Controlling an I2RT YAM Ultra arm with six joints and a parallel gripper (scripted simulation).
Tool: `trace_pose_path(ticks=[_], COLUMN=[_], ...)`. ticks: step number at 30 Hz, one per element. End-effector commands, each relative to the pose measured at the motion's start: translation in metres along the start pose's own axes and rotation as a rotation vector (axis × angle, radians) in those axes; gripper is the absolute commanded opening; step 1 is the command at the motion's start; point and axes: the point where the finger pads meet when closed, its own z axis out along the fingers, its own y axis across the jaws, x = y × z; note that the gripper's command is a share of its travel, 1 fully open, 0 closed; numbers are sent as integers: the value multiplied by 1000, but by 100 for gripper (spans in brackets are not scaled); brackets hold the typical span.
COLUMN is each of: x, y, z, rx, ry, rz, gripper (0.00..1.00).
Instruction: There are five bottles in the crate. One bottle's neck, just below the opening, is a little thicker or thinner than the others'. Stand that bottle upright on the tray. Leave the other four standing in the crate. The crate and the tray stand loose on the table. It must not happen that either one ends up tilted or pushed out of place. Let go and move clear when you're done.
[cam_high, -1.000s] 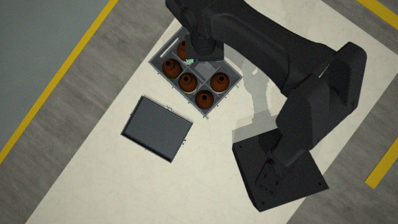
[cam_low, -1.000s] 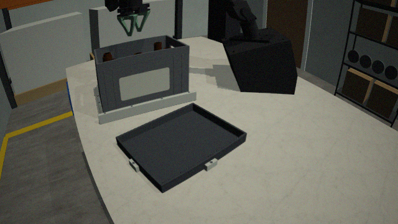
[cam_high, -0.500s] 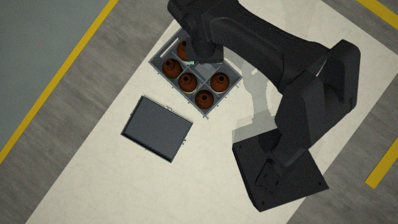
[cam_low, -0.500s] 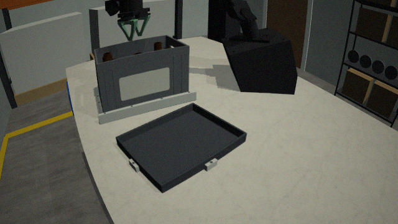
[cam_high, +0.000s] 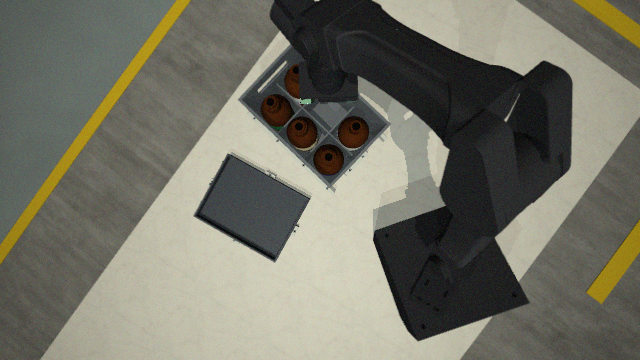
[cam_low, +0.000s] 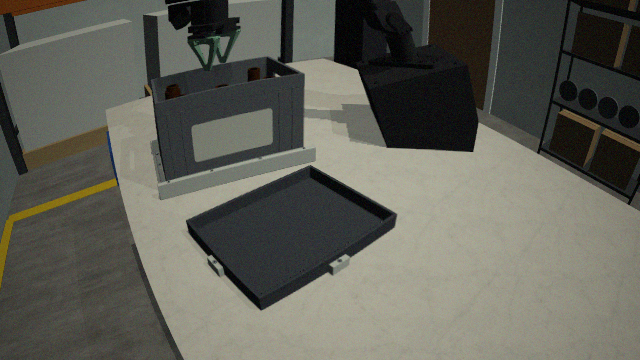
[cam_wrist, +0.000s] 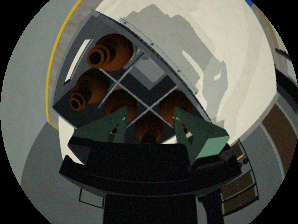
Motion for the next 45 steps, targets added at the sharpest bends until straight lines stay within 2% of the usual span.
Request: trace_pose_path(ticks=[1, 3, 4, 6, 45], x=[-4, -4, -15, -15, -14], y=[-1, -1, 5, 5, 7], z=[0, 0, -10, -11, -10], rx=[-12, -12, -36, -38, -38], ry=[-21, -21, -54, -57, -55], rz=[4, 4, 10, 11, 6], gripper=[61, 61, 61, 61, 61])
